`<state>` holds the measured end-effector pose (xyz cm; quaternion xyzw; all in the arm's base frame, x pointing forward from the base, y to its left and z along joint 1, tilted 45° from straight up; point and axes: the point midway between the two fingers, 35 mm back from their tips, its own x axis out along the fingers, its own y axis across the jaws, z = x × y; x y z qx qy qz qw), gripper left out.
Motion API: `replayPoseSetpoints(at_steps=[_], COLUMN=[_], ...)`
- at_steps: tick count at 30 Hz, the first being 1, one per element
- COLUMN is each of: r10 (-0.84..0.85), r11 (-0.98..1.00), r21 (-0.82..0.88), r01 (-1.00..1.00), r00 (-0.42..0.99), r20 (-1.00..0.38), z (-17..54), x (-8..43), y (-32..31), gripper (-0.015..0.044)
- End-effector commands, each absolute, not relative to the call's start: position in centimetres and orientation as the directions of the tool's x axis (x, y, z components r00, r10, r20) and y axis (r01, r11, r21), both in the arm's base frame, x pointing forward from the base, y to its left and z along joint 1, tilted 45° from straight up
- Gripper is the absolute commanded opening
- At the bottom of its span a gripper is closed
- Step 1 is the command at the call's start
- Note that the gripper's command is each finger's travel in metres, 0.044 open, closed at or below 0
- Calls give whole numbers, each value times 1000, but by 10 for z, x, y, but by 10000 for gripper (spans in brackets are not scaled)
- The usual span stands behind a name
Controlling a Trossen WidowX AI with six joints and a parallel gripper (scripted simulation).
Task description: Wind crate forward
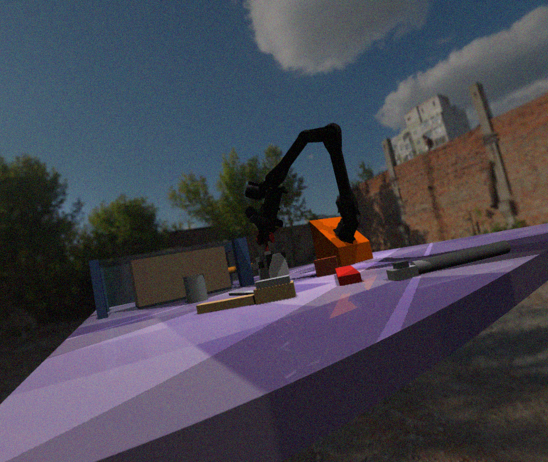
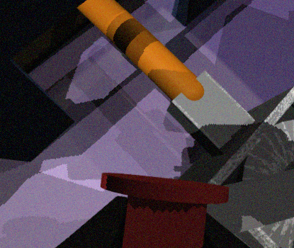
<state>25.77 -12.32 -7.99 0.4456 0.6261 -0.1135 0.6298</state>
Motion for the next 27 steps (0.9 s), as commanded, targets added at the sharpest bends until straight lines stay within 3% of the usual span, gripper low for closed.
replayPoseSetpoints(at_steps=[1, 27], r10=[425, 425], r11=[574, 574], r21=[413, 410], r01=[708, 709], r00=[173, 170], r20=[-888, -889], z=[-77, -71], x=[245, 205], y=[-119, -119], gripper=[0, 0])
